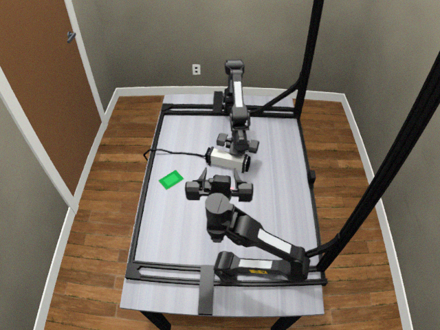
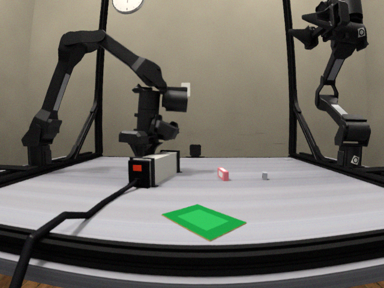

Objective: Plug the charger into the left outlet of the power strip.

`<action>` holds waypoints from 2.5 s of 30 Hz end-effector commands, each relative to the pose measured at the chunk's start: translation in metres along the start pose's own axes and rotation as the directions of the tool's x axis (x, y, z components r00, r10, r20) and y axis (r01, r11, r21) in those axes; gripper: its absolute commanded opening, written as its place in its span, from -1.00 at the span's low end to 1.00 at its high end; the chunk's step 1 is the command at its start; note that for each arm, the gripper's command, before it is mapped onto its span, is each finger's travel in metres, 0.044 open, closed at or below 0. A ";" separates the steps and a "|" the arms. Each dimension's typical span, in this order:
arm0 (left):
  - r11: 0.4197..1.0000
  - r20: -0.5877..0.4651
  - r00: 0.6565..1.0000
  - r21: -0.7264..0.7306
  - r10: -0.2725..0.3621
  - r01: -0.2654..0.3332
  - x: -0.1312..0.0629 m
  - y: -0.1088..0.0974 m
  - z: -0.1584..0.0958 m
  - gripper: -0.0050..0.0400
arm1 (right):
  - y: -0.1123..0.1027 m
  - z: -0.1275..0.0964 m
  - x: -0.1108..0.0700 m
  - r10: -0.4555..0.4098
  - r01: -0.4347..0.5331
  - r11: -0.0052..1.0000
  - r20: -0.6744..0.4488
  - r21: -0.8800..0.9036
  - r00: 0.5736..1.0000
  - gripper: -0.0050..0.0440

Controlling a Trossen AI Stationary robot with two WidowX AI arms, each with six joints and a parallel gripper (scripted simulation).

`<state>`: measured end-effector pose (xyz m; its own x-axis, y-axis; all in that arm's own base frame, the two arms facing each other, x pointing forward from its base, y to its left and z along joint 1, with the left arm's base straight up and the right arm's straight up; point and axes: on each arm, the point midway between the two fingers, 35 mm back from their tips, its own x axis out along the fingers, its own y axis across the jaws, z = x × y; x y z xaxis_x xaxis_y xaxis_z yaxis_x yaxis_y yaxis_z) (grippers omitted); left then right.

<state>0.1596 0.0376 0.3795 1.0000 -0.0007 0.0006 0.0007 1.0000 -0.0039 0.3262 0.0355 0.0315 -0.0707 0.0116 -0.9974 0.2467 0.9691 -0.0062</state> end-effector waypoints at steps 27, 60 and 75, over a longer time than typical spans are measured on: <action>1.000 0.002 1.000 0.009 0.001 -0.001 0.000 -0.001 0.003 1.00 | 0.002 0.036 -0.011 0.017 -0.019 1.000 0.101 0.013 0.995 -1.00; 1.000 0.001 1.000 0.005 0.000 0.000 0.000 0.000 0.002 1.00 | 0.001 0.004 -0.008 0.007 -0.007 1.000 0.009 -0.002 1.000 -0.70; 1.000 0.001 1.000 0.005 0.000 0.000 0.000 0.000 0.002 1.00 | 0.001 0.004 -0.008 0.007 -0.007 1.000 0.009 -0.002 1.000 0.06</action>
<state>0.1596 0.0376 0.3795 1.0000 -0.0007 0.0006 0.0007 1.0000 -0.0039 0.3269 0.0354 0.0313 -0.0885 0.0132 -0.9960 0.2451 0.9695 -0.0089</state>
